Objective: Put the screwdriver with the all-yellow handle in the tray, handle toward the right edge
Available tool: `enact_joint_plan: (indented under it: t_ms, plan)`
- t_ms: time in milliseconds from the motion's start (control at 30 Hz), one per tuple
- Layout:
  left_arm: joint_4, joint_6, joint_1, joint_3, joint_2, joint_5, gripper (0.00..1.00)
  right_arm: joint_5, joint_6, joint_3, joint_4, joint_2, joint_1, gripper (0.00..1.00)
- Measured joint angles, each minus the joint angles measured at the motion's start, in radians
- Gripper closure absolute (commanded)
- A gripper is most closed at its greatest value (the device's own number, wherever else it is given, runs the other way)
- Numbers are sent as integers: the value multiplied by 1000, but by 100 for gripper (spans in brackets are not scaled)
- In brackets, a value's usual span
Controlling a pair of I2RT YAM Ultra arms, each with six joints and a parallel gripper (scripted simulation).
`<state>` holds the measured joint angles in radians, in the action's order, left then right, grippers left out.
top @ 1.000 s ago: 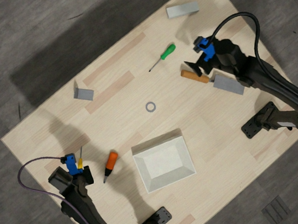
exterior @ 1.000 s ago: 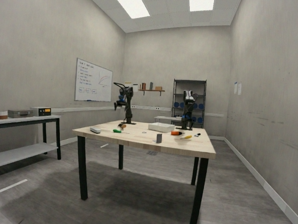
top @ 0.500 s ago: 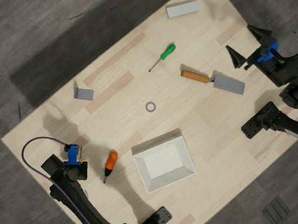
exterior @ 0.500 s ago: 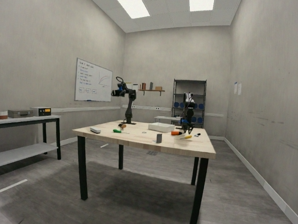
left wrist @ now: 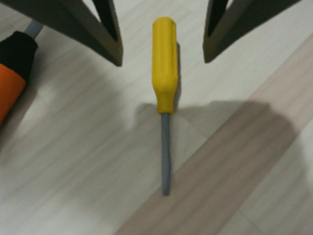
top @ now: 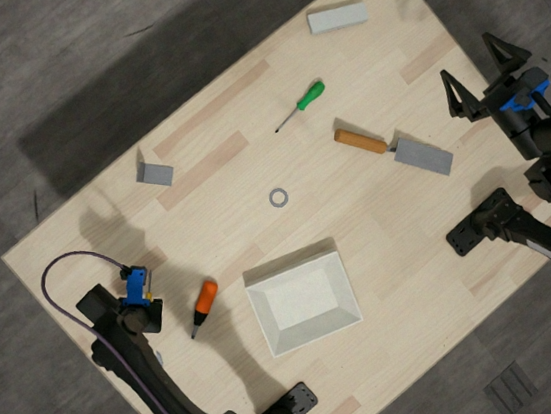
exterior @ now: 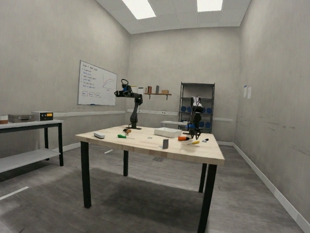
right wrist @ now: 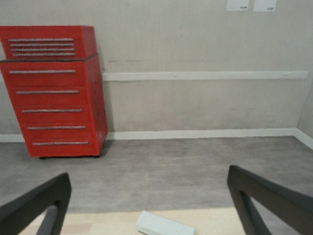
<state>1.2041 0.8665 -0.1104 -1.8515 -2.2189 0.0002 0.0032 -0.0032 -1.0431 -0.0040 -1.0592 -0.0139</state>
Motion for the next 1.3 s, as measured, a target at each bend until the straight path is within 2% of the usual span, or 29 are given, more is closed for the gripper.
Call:
enact_joint_plan:
  t_ms: [333, 600, 767, 1133, 1300]
  plan:
    - [2, 1, 0, 0, 0, 0, 48, -24, -1, -41, 47, -197, -274, 0]
    - [2, 1, 0, 0, 0, 0, 48, -55, -6, -124, 100, -479, -660, 0]
    - [2, 1, 0, 0, 0, 0, 48, -73, -8, -188, 118, -650, -845, 0]
    - [2, 1, 0, 0, 0, 0, 48, -87, -10, -283, 139, -822, -1040, 0]
    - [2, 2, 0, 0, 0, 0, 48, -89, -10, -289, 138, -843, -1065, 0]
